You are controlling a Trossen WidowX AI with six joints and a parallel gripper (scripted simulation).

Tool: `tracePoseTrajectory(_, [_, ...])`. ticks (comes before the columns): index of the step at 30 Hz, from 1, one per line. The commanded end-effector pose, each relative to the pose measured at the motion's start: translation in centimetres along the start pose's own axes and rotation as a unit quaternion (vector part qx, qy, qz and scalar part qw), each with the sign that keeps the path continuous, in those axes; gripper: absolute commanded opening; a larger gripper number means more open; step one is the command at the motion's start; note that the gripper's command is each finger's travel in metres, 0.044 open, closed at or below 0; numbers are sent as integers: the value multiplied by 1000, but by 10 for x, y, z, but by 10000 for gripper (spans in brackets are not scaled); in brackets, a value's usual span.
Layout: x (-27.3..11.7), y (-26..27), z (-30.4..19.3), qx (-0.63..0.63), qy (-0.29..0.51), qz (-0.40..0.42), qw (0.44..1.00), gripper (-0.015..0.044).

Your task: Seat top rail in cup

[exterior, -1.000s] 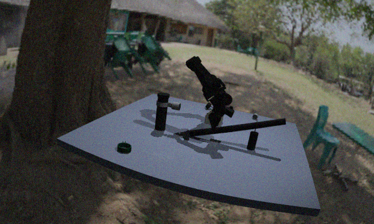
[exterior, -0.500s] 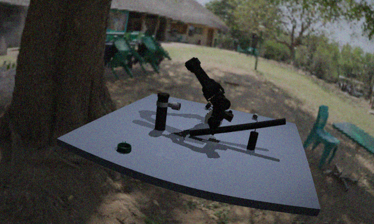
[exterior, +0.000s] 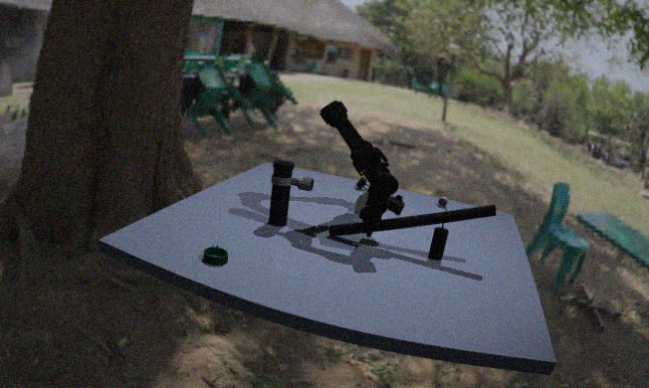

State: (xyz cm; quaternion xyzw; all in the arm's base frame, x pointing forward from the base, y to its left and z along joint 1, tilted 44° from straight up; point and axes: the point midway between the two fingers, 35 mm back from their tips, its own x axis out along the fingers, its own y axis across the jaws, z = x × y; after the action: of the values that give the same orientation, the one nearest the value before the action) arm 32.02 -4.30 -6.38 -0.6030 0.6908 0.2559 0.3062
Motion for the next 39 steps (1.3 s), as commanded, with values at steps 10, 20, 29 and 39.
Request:
tracePoseTrajectory(10, [1,0,-1,-1,1,-1,1000,124])
tracePoseTrajectory(20, [-8,-1,-2,0,8,1,1000,0])
tracePoseTrajectory(29, [-35,-1,-21,1,73,12,997,0])
tracePoseTrajectory(39, [-73,-4,-46,-2,151,6,989,0])
